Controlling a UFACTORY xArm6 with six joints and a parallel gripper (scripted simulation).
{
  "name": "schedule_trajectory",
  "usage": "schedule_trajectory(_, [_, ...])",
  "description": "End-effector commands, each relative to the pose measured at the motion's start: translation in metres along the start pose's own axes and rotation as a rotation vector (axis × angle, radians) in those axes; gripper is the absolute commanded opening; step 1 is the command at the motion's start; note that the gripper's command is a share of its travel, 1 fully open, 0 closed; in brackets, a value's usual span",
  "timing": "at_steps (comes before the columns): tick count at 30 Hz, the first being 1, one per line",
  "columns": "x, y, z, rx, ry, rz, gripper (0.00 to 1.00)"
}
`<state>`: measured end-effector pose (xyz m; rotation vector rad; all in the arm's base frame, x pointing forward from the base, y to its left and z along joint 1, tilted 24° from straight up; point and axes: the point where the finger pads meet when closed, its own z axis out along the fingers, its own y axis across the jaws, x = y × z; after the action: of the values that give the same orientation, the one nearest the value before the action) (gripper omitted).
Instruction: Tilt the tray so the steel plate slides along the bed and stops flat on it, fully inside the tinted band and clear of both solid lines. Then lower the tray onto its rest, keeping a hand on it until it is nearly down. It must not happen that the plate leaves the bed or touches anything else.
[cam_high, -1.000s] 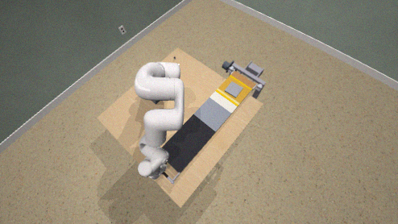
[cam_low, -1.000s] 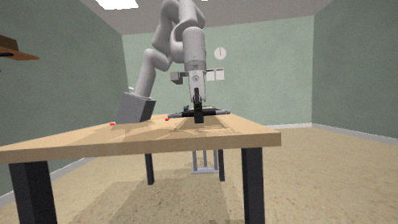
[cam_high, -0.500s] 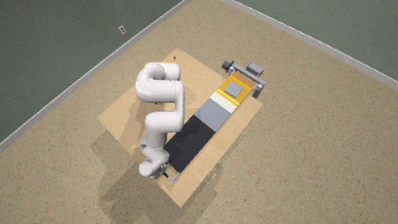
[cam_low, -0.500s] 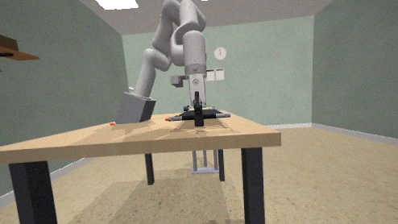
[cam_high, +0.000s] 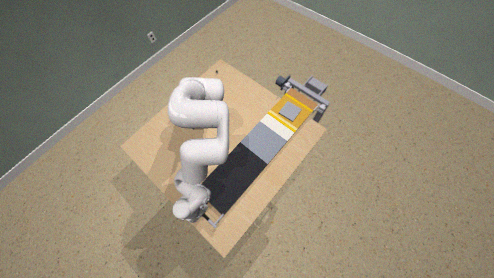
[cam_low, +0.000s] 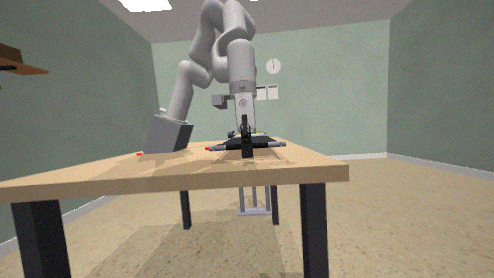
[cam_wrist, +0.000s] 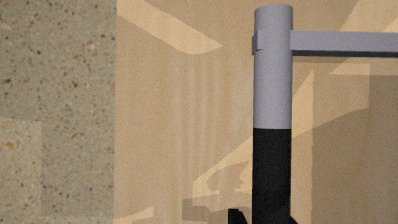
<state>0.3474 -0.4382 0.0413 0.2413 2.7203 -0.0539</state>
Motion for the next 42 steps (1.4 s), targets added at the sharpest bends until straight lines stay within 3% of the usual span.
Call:
schedule_trajectory(1, [-0.0012,-0.0011,-0.0013,0.003,-0.002,0.000,0.00])
schedule_trajectory(6, [-0.0012,-0.0011,-0.0013,0.003,-0.002,0.000,0.00])
schedule_trajectory(7, [-0.0012,-0.0011,-0.0013,0.003,-0.002,0.000,0.41])
schedule_trajectory(42, [-0.0012,-0.0011,-0.0060,0.003,-0.002,0.000,0.41])
